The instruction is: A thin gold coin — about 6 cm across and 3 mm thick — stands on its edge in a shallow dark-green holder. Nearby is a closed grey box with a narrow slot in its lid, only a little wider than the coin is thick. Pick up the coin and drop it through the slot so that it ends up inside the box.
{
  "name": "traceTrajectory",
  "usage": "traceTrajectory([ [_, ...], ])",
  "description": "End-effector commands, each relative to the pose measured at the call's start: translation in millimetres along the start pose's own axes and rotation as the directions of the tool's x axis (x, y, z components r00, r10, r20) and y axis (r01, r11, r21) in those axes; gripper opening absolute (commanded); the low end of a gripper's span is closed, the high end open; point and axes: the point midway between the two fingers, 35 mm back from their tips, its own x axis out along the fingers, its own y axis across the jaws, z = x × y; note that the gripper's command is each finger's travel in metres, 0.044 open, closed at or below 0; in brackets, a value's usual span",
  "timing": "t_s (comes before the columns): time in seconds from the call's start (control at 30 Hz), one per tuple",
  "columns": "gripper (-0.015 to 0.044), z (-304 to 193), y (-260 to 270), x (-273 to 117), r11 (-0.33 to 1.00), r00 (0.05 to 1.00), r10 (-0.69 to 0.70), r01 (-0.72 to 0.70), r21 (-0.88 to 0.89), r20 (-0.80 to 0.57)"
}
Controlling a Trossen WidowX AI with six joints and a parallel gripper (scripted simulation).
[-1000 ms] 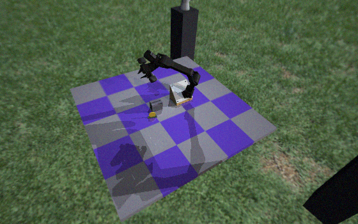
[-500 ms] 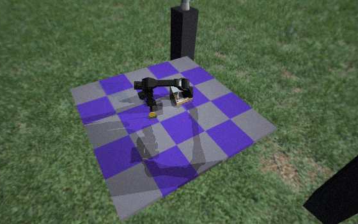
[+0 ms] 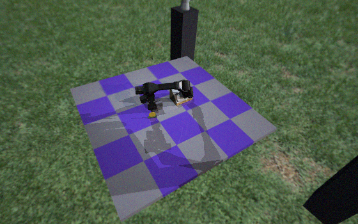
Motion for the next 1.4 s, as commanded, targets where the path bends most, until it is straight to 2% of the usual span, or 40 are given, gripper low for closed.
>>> traceTrajectory([
  [0.0, 0.0161, -1, 0, 10, 1.000, 1.000, 0.004, -0.004, 0.007, -0.001],
  [1.37, 0.0161, -3, 1, 78, 1.000, 1.000, 0.007, -0.007, 0.006, -0.001],
])
